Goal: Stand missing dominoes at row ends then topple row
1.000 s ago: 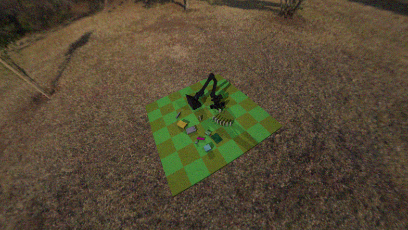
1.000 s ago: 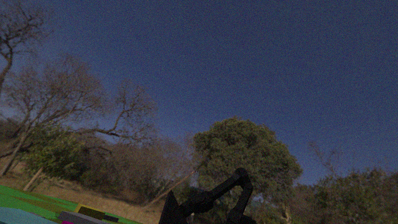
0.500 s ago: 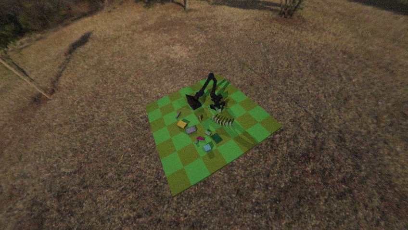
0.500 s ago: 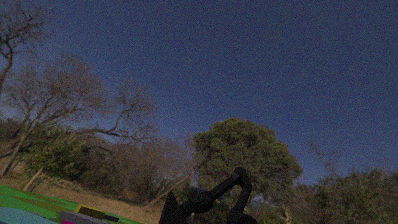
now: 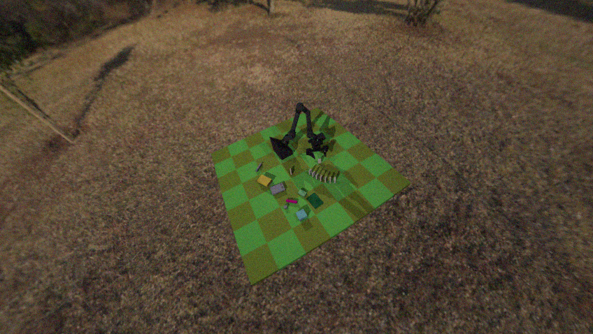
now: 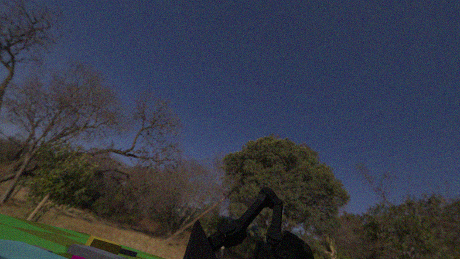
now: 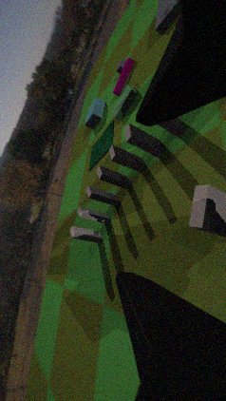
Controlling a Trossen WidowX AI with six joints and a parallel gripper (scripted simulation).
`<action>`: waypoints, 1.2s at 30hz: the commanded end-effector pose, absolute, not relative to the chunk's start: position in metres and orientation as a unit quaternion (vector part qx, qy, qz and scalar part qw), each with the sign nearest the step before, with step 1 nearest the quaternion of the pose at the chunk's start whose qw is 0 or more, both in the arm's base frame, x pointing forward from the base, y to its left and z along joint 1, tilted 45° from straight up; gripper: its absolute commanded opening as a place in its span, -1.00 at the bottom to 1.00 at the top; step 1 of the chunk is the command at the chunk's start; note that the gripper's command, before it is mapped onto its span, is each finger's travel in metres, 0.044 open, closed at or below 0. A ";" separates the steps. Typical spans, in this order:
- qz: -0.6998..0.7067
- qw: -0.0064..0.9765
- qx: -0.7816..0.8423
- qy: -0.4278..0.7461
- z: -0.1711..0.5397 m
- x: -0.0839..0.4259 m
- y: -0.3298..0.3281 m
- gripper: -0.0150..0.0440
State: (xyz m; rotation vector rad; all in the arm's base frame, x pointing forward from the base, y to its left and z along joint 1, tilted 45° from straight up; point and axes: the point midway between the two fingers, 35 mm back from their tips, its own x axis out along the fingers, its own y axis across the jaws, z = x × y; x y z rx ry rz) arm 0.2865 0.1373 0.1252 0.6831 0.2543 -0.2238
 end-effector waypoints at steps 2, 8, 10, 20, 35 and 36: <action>-0.084 0.930 0.267 0.239 0.119 0.317 0.143 1.00; -0.029 0.863 0.201 0.463 0.100 0.336 0.124 1.00; -0.003 0.823 0.207 0.528 0.099 0.334 0.114 1.00; 0.179 0.611 0.353 0.686 0.156 0.301 0.095 1.00; 0.179 0.611 0.353 0.686 0.130 0.303 0.121 1.00; 0.179 0.611 0.353 0.686 0.124 0.302 0.127 1.00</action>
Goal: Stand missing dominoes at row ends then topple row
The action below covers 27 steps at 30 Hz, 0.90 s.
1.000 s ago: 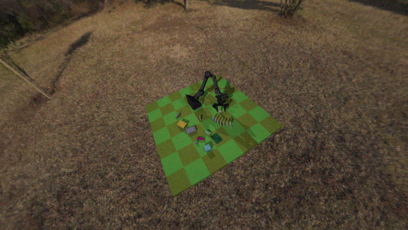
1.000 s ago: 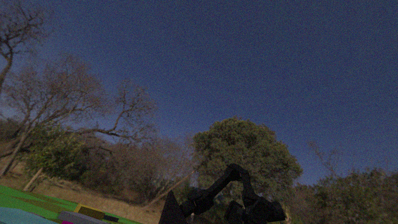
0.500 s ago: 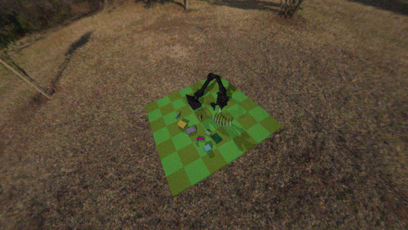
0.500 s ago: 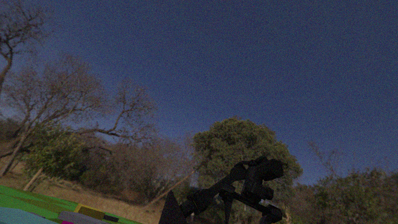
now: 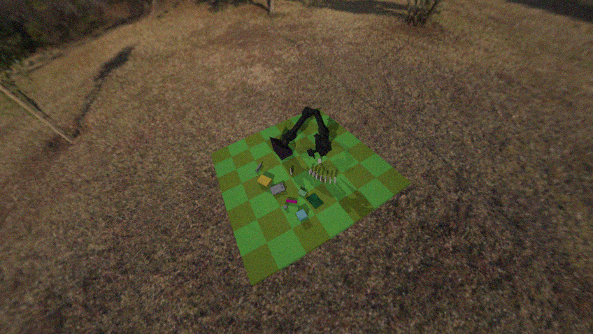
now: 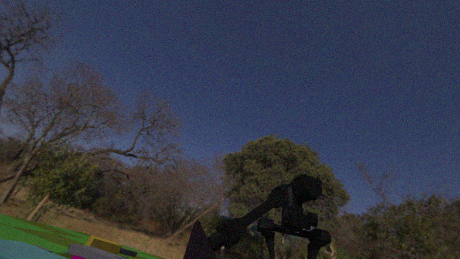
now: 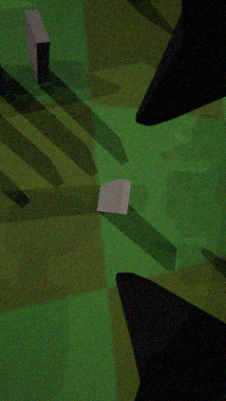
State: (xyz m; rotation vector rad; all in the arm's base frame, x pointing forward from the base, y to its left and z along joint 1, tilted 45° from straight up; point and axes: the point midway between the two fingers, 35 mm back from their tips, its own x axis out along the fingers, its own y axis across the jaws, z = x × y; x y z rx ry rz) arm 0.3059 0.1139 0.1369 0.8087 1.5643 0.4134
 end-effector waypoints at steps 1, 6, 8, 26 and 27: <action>0.180 0.611 0.353 0.685 0.118 0.302 0.133 1.00; 0.181 0.610 0.354 0.685 0.110 0.301 0.141 1.00; 0.181 0.610 0.354 0.685 0.108 0.300 0.143 1.00; 0.181 0.610 0.354 0.685 0.100 0.300 0.152 0.20; 0.181 0.610 0.354 0.685 0.100 0.300 0.152 0.11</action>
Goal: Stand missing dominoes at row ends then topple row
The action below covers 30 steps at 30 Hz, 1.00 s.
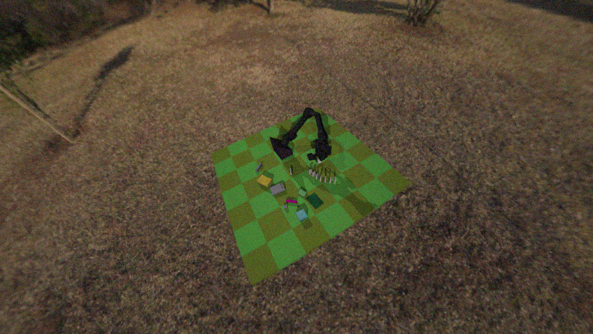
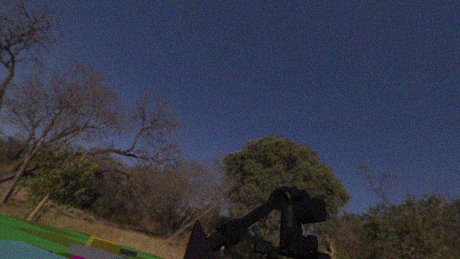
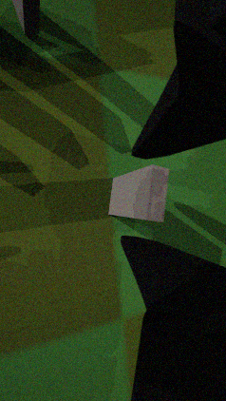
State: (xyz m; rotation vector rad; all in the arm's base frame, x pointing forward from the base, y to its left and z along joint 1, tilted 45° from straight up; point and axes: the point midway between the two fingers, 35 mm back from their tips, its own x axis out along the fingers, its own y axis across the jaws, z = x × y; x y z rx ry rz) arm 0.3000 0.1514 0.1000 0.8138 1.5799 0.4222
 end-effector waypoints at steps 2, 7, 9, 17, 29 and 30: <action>0.181 0.610 0.354 0.685 0.100 0.300 0.152 -0.07; 0.181 0.610 0.354 0.685 0.100 0.300 0.152 -0.13; 0.181 0.610 0.354 0.685 0.100 0.300 0.152 -0.13; 0.177 0.613 0.350 0.686 0.134 0.309 0.114 -0.13; 0.207 0.627 0.324 0.678 0.180 0.307 0.040 -0.13; 0.225 0.637 0.306 0.671 0.170 0.311 0.029 -0.13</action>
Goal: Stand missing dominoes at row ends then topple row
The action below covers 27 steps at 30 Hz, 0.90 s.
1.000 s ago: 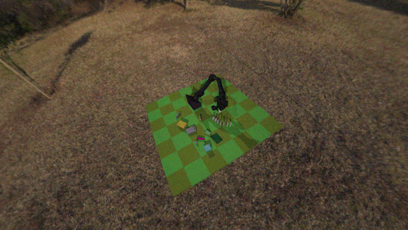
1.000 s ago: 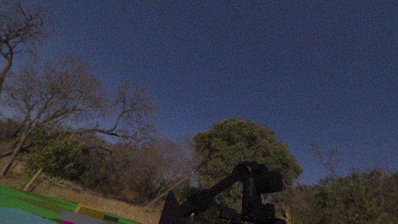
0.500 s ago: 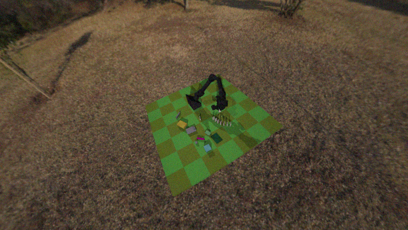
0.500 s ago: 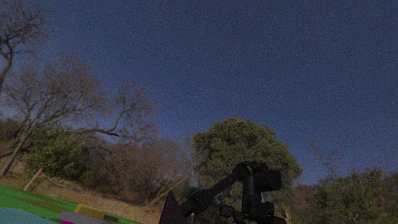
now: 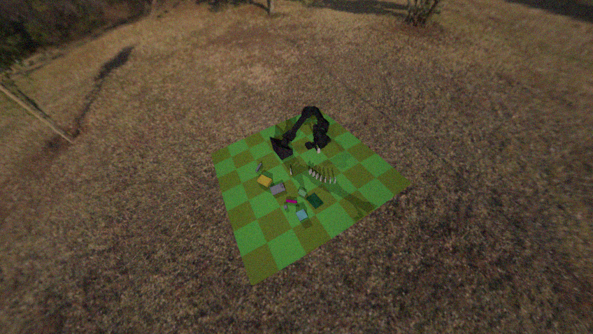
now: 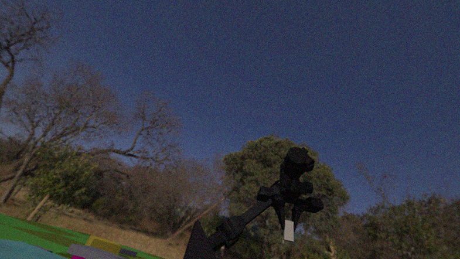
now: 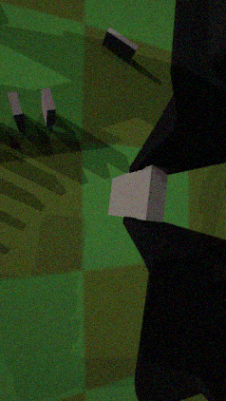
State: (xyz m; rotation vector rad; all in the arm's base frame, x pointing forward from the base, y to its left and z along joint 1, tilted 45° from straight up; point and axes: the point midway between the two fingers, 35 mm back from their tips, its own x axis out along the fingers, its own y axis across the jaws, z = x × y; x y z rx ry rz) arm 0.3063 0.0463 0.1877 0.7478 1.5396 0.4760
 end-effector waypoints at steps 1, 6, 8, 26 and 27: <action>0.243 0.646 0.287 0.665 0.159 0.314 0.018 -0.13; 0.336 0.678 0.194 0.624 0.108 0.316 -0.033 -0.13; 0.348 0.681 0.182 0.618 0.101 0.316 -0.039 -0.13; 0.346 0.683 0.180 0.618 0.064 0.322 -0.007 -0.13; 0.345 0.683 0.180 0.618 0.061 0.323 -0.003 -0.13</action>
